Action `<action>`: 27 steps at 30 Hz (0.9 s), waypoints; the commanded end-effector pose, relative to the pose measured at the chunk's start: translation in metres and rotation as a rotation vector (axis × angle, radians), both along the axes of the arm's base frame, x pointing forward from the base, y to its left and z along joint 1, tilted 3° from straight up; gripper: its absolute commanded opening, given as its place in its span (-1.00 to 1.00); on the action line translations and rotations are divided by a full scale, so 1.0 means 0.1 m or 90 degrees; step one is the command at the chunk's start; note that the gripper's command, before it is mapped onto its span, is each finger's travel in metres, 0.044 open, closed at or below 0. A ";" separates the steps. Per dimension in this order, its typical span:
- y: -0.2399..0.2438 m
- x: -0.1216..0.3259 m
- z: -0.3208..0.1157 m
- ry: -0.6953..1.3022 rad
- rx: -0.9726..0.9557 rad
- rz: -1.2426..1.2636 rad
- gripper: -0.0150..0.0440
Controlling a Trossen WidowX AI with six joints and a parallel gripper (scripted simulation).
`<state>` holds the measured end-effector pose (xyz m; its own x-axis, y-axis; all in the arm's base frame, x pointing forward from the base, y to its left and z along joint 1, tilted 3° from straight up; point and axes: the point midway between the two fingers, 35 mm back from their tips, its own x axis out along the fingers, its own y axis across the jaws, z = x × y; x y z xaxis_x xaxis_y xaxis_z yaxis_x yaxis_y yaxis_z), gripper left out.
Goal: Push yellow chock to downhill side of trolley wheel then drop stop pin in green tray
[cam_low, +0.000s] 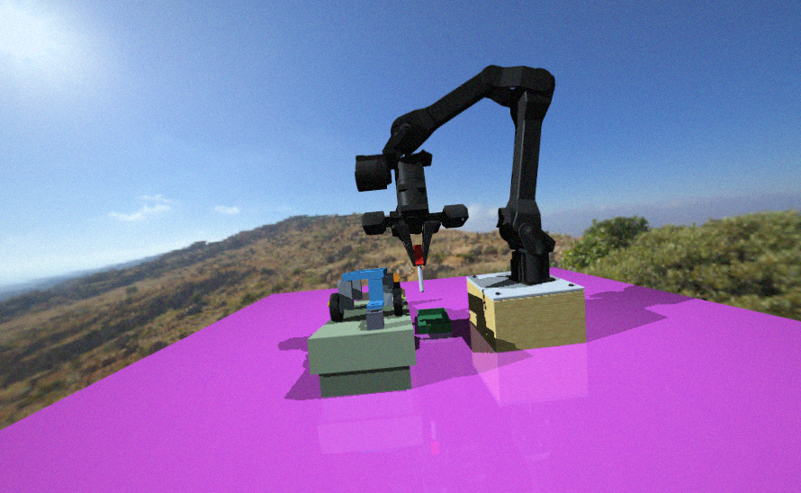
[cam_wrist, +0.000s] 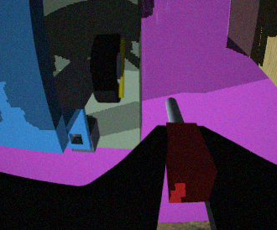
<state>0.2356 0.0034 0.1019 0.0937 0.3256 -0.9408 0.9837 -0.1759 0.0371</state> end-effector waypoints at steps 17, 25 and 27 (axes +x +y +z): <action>-0.70 -0.13 -0.18 0.002 0.000 0.002 -0.49; -1.01 -0.20 -0.25 0.003 -0.002 0.002 -0.49; -1.09 -0.22 -0.27 0.003 -0.002 0.002 -0.49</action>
